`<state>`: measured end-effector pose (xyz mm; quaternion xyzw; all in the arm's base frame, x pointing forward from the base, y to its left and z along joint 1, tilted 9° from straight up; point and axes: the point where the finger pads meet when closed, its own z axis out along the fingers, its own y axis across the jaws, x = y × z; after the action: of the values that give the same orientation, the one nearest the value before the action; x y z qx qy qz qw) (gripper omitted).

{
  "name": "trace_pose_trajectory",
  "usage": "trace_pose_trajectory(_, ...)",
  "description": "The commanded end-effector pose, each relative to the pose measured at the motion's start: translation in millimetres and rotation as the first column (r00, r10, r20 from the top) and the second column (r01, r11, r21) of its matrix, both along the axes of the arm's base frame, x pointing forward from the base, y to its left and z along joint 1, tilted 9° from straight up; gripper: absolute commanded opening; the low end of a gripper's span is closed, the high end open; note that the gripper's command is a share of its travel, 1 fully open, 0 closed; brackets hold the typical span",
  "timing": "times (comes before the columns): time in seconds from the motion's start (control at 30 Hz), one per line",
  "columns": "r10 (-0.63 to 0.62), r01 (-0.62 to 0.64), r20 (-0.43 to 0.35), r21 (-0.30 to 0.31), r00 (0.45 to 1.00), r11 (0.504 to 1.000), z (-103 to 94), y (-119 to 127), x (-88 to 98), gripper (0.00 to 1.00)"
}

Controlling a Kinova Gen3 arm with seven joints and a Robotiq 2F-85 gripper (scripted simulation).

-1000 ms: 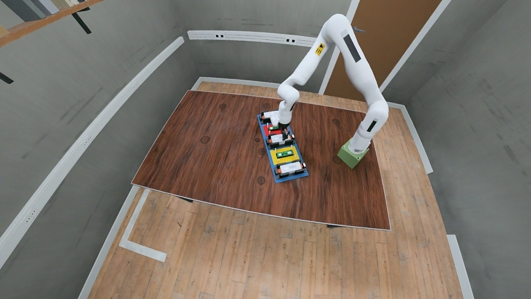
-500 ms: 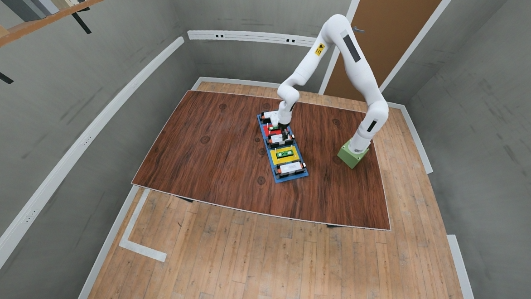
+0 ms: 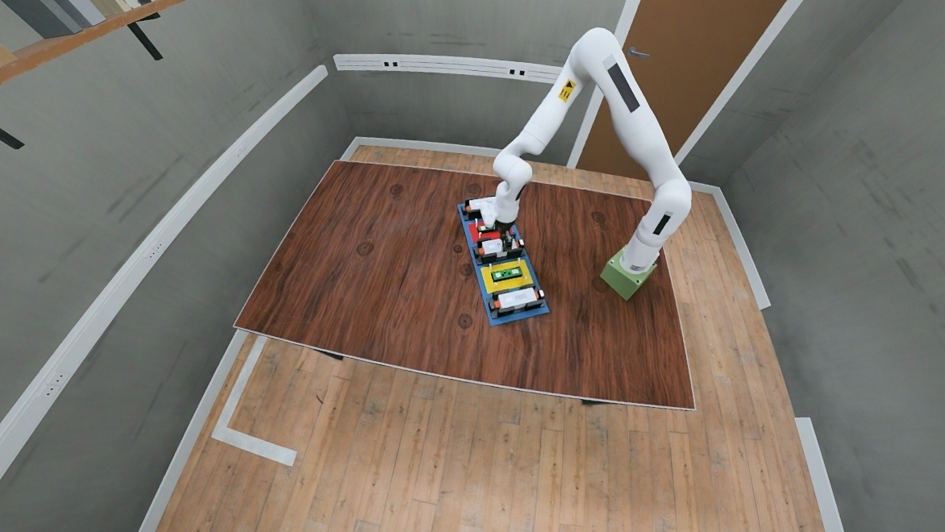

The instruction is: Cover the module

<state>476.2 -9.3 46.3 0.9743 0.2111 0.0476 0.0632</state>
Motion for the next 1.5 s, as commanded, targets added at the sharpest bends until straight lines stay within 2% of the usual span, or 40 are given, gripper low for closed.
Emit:
trace_pose_trajectory(0.0, 0.000, 0.000, 0.002, 0.000, 1.000, 1.000, -1.1, 0, 0.7, 1.00)
trace_pose_trajectory(1.47, 0.000, 0.000, 0.002, 0.000, 1.000, 1.000, -28.8, -3, 4.0, 1.00)
